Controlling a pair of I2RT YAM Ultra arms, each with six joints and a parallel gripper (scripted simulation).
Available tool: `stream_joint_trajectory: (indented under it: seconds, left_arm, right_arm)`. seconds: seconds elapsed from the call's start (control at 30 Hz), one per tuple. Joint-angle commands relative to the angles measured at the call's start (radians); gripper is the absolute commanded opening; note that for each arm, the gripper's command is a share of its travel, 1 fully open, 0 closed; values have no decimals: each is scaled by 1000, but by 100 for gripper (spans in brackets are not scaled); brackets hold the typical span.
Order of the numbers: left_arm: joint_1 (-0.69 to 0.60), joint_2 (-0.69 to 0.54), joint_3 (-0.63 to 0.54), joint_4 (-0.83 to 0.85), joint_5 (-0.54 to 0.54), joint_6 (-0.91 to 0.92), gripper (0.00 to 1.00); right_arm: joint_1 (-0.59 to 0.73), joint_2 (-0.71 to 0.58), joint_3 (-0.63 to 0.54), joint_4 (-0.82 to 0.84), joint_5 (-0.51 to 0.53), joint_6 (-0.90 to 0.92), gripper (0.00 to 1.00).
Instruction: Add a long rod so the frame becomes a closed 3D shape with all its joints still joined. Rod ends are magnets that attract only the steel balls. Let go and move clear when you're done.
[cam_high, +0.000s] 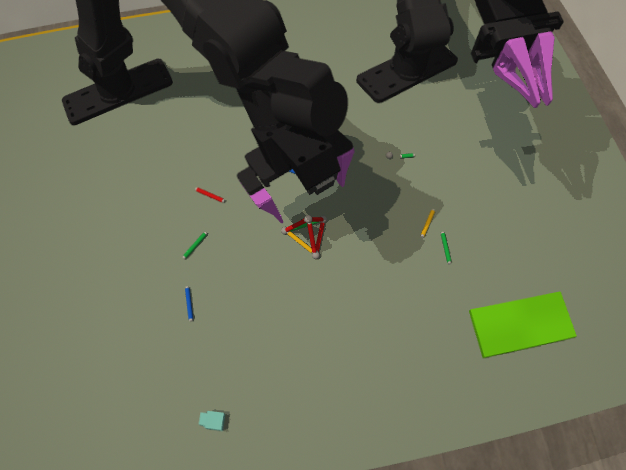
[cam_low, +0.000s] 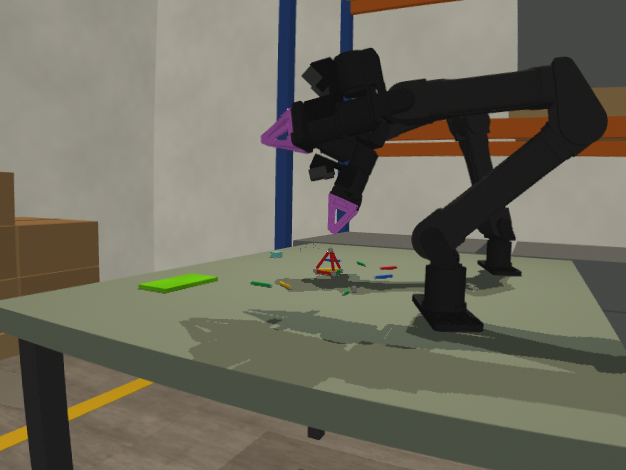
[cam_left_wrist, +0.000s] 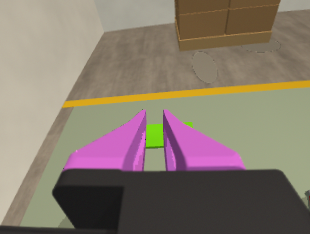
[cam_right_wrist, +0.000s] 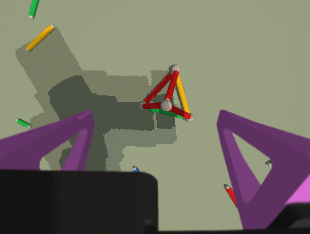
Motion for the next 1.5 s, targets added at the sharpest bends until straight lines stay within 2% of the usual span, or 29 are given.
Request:
stream_joint_trajectory:
  seconds: [0.0,0.27,0.33,0.43,0.6,1.13,1.27,1.4,1.47]
  left_arm:
    - [97,49,109,51,10,-50,13]
    - [253,232,321,108,-46,-126,13]
    - [253,232,321,108,-46,-126,13]
    - [277,289,386,114,-64,-141,13]
    - [296,335,444,115,-77,-149,13]
    - [299,338,447,102,-69,-142,13]
    - [299,338,447,102,-69,-142,13]
    - [299,338,447,102,-69,-142,13]
    - [299,338,447,102,-69,-142,13]
  right_arm:
    - [26,-72,-83,162,23,-175,100]
    - [27,-158,-262,345,-3,-362,100]
    - [27,-158,-262,345,-3,-362,100]
    - [24,-171,-300,366,-9,-372,100]
    - [23,-166,-297,365,-15,-373,100]
    - [14,-190,-317,404,9,-372,100]
    - [-7,-288,-372,459,42,-375,100]
    - [-55,-474,-458,524,73,-383,100]
    - [-55,-474,-458,524,73,-383,100]
